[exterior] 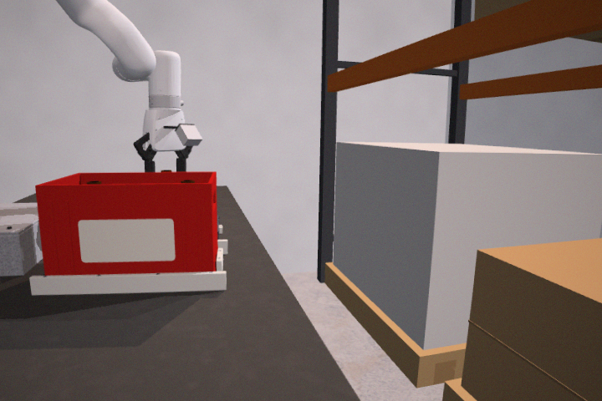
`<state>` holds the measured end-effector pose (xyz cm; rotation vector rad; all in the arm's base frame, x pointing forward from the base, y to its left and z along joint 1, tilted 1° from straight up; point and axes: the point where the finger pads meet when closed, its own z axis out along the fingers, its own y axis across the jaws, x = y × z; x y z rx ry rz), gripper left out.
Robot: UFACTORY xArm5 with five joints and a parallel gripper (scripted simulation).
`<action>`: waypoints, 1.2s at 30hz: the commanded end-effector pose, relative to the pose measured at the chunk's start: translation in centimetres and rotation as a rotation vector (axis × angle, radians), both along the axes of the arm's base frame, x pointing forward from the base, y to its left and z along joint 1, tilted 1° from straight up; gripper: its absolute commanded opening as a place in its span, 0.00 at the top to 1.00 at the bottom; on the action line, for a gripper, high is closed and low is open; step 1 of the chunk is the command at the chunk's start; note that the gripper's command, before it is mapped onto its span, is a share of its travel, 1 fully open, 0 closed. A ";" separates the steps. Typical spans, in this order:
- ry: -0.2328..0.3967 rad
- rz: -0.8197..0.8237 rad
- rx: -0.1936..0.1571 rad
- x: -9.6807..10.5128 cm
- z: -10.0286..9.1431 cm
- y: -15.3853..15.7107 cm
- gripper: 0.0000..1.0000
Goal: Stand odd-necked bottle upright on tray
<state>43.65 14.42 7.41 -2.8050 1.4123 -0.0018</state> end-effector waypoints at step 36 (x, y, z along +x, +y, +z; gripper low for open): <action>-0.004 0.000 0.001 0.1 5.5 0.1 0.00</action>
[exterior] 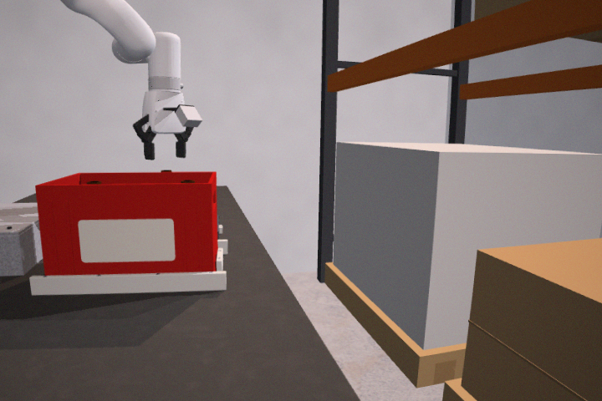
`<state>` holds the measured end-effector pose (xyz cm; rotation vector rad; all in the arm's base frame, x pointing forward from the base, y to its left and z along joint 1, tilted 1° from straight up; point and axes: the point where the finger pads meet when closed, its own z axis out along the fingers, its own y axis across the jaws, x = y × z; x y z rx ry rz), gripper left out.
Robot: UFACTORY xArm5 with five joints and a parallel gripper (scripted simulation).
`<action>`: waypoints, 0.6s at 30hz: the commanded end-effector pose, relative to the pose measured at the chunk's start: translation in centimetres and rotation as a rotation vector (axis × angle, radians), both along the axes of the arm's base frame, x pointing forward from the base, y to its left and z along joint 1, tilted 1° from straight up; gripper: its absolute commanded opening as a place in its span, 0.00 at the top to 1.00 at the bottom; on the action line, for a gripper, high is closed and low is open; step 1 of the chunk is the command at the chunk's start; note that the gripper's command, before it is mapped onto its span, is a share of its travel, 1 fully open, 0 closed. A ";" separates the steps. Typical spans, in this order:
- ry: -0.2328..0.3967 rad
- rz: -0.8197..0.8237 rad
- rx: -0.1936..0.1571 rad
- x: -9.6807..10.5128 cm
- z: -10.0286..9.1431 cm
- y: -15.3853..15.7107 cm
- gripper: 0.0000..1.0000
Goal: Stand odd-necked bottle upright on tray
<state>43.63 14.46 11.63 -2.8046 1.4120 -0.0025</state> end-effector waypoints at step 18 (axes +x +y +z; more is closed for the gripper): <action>-0.003 0.000 0.001 0.1 4.1 0.1 0.00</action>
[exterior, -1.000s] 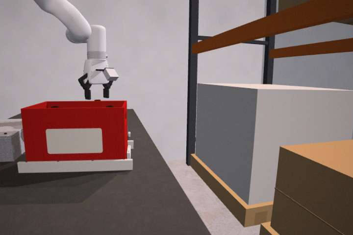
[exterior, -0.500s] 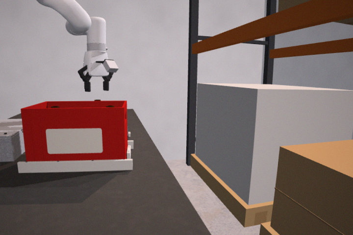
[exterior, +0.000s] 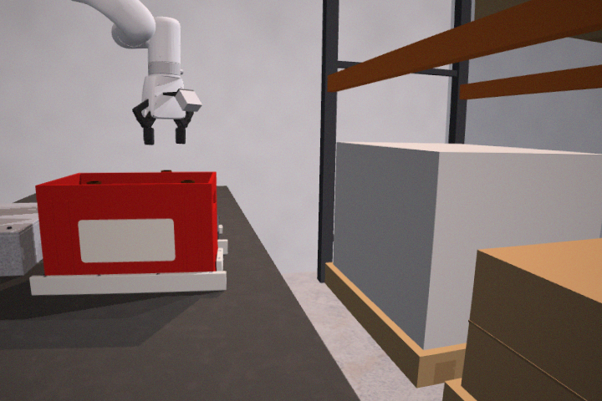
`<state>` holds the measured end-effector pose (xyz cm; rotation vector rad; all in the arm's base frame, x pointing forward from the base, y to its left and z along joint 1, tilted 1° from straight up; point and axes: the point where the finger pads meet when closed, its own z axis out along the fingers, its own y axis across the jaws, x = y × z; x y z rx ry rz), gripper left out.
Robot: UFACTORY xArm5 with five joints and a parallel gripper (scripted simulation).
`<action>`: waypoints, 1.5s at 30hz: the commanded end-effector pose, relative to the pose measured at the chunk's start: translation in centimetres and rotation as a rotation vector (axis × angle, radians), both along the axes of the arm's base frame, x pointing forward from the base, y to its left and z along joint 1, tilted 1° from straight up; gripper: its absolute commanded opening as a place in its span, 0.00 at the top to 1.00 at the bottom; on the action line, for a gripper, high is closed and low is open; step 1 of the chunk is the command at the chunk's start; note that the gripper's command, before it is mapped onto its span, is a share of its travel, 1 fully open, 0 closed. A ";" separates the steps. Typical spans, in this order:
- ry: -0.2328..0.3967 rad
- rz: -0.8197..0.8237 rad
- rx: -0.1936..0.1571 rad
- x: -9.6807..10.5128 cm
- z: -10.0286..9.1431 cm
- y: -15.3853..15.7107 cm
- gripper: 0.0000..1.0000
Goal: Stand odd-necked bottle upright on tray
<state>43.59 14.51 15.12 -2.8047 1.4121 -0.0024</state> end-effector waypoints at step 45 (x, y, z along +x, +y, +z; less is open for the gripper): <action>-0.003 0.000 0.001 0.1 1.0 0.0 1.00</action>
